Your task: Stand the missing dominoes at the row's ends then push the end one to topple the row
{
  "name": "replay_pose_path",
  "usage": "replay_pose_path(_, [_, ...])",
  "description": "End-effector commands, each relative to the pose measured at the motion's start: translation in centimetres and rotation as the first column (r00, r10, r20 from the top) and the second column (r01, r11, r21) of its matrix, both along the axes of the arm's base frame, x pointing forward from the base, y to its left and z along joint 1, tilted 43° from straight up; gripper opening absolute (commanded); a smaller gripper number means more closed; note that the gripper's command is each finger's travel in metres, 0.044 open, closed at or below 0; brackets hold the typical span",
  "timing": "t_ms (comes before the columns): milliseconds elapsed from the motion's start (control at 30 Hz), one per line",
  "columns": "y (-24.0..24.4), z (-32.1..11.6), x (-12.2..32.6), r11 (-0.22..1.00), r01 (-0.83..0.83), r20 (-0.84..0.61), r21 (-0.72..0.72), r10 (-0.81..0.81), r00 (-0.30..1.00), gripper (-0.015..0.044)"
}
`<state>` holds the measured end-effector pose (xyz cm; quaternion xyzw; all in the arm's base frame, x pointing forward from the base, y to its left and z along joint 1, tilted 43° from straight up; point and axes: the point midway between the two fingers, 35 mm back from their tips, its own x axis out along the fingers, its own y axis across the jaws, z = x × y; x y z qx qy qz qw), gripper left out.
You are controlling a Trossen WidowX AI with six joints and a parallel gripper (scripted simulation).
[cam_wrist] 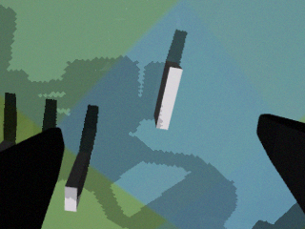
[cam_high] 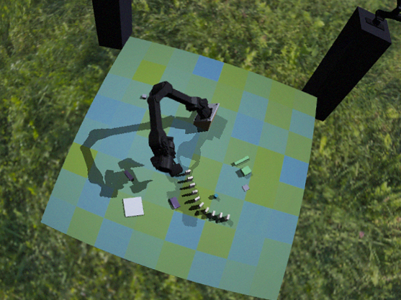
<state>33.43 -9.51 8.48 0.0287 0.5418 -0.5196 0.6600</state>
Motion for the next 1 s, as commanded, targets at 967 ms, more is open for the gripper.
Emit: replay_pose_path(967, [-7.1,-5.5,-2.0,0.984,0.176,0.146,-0.034,-0.169,0.975,0.0440])
